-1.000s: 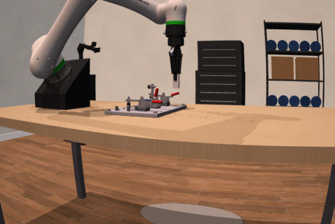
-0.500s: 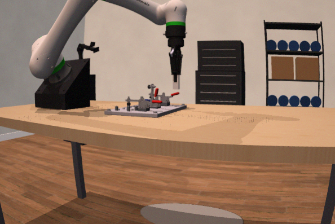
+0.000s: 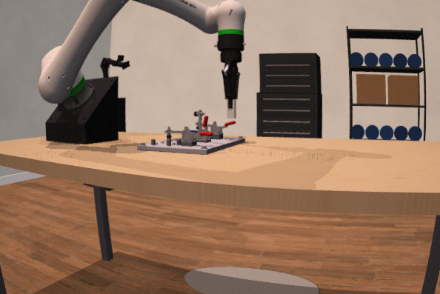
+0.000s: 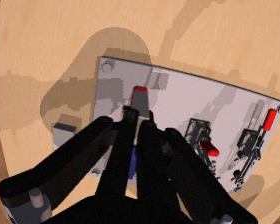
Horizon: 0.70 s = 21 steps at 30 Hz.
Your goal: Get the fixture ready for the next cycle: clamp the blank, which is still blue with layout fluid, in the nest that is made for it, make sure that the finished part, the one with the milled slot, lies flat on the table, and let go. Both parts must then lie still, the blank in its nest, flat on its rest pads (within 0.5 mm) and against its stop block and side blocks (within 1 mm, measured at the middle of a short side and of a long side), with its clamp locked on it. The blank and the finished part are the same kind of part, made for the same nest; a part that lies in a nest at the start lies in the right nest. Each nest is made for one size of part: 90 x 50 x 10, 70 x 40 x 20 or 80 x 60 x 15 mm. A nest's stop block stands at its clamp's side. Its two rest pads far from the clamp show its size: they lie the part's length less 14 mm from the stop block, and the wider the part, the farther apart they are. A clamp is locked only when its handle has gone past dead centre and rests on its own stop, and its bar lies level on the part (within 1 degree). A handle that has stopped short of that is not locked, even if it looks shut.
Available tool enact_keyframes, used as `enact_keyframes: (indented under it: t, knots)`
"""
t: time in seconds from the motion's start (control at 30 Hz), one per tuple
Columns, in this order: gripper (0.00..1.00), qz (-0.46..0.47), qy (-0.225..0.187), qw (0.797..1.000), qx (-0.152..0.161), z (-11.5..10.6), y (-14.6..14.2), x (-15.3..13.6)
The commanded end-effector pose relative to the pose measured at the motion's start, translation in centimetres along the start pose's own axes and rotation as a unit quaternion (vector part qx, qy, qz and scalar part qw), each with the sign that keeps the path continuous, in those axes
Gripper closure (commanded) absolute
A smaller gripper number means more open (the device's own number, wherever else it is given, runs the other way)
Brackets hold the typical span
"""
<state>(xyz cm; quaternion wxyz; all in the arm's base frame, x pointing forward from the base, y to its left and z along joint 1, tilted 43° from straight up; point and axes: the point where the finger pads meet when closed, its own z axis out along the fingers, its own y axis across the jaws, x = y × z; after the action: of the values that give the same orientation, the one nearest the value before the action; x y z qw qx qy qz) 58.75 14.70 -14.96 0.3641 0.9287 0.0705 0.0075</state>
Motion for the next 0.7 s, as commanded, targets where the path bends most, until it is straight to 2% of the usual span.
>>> enact_keyframes:
  t: [0.0,0.67]
  knots:
    - [1.00,0.000,0.000,1.000,0.000,-0.03,-0.01,0.01]
    - [1.00,0.000,0.000,1.000,0.000,0.17,-0.01,0.01]
